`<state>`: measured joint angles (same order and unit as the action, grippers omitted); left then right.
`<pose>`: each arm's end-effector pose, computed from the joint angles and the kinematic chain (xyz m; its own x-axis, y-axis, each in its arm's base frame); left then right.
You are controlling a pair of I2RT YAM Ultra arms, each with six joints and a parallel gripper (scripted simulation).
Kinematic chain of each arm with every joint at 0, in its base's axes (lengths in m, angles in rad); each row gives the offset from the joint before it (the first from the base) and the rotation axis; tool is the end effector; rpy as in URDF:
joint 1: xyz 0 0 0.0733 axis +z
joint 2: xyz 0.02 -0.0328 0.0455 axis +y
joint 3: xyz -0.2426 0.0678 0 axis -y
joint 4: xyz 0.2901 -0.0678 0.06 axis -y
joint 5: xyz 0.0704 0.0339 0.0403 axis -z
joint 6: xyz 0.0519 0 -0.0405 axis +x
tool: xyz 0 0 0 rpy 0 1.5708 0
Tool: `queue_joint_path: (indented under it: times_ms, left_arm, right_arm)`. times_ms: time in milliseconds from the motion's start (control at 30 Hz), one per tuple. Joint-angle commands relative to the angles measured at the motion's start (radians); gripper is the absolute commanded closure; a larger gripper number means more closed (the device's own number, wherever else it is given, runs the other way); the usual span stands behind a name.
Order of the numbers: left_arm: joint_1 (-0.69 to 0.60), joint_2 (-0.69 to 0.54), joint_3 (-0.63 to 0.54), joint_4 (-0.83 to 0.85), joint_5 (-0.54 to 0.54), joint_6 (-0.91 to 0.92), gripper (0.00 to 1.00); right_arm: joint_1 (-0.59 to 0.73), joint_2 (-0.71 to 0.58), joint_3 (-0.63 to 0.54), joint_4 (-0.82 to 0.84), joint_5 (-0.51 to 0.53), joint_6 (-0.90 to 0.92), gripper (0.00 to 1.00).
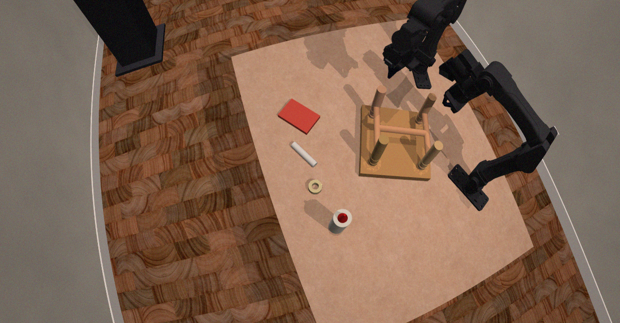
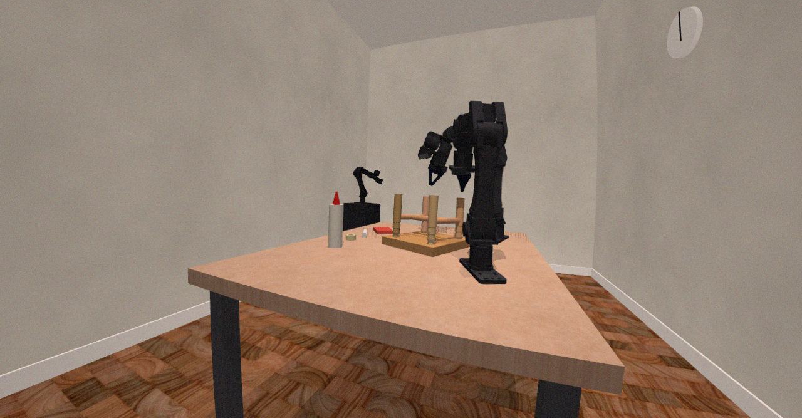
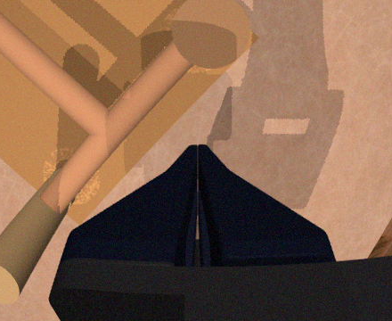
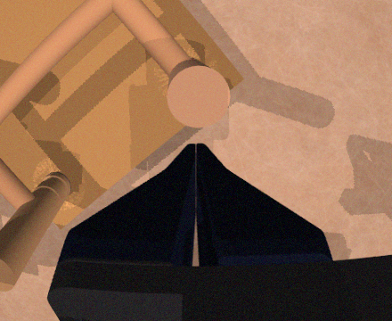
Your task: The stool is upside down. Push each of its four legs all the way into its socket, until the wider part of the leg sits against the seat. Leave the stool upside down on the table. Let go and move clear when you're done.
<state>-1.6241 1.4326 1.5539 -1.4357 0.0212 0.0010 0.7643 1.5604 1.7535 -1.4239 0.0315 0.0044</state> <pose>-0.0159 -0.2977 0.3354 0.0525 0.9659 -0.2536 0.9980 -0.0596 -0.0203 0.2395 0.2289 0.3606 -0.6835 -0.6492 -0.3336 -0.6811 0.7316 -0.0282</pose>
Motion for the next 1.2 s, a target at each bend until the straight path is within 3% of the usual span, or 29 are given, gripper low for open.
queue_joint_path:
  times_ms: [0,467,933,1167]
  left_arm:
    - [-0.005,-0.016,0.028,0.002,0.0,0.004,1.0]
    - [0.049,-0.046,0.009,0.011,-0.002,0.002,1.0]
    - [0.402,-0.245,-0.124,0.016,-0.015,-0.007,1.0]
    - [0.494,-0.294,-0.137,-0.007,-0.029,-0.011,1.0]
  right_arm:
    - [0.003,-0.035,0.017,0.025,0.004,0.003,1.0]
    - [0.02,0.021,0.06,0.064,-0.004,-0.003,1.0]
    - [0.173,0.293,0.293,0.306,-0.036,-0.009,1.0]
    - [0.209,0.377,0.37,0.343,-0.042,-0.011,1.0]
